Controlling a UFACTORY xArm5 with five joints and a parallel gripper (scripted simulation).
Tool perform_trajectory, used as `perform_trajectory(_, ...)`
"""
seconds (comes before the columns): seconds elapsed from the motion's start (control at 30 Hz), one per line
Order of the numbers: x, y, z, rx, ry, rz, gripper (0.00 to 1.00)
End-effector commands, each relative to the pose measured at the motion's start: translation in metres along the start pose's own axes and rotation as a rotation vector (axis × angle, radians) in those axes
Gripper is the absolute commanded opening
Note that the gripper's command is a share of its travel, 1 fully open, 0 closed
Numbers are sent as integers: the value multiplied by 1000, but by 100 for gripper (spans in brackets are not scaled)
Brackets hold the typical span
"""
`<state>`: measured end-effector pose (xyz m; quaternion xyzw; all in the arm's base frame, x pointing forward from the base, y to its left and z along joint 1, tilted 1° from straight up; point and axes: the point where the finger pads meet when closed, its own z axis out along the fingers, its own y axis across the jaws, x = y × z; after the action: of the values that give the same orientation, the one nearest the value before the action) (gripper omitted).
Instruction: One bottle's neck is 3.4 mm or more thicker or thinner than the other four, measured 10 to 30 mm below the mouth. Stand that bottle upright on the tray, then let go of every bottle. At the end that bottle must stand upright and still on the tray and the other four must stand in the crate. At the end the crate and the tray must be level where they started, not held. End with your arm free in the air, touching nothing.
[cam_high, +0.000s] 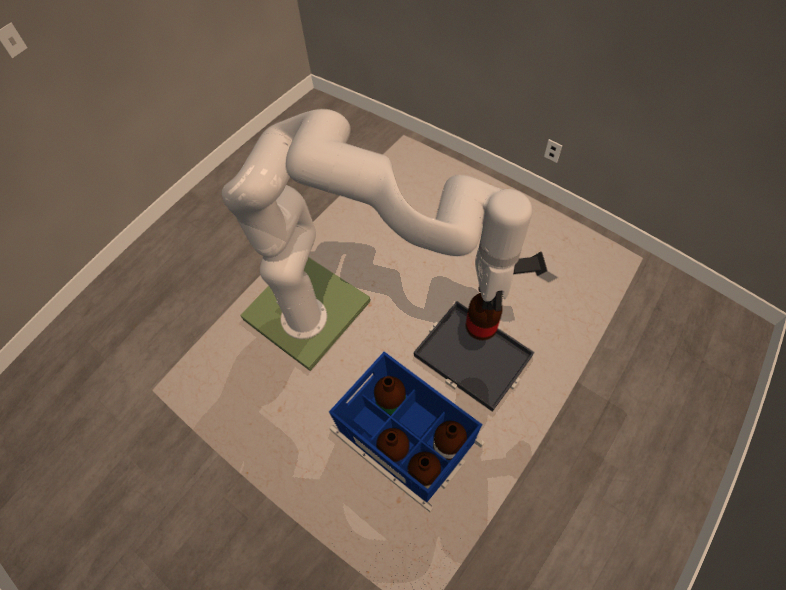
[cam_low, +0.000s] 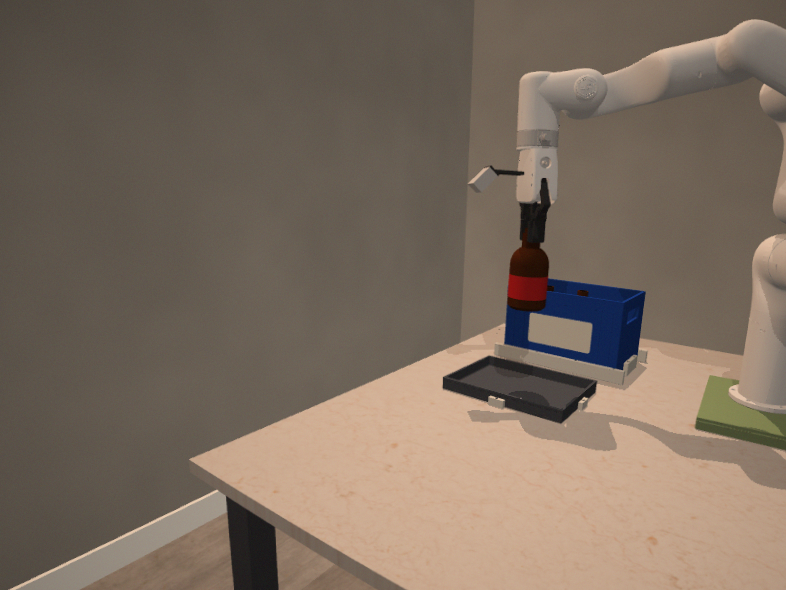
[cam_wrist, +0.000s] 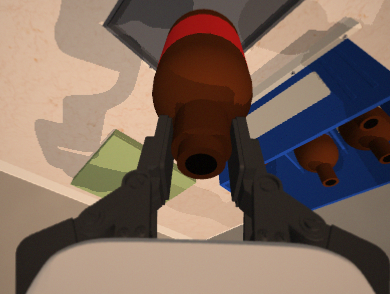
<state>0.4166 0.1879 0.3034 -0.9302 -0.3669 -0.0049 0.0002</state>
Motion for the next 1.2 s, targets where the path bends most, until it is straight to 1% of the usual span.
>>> perform_trajectory(0.0, 1, 0, 7, -1, 4, 0, 0)
perform_trajectory(0.23, 1, 0, 23, -1, 4, 0, 0)
perform_trajectory(0.3, 1, 0, 23, -1, 4, 0, 0)
perform_trajectory(0.8, 1, 0, 67, -1, 4, 0, 0)
perform_trajectory(0.87, 1, 0, 67, -1, 4, 0, 0)
perform_trajectory(1.17, 1, 0, 94, -1, 4, 0, 0)
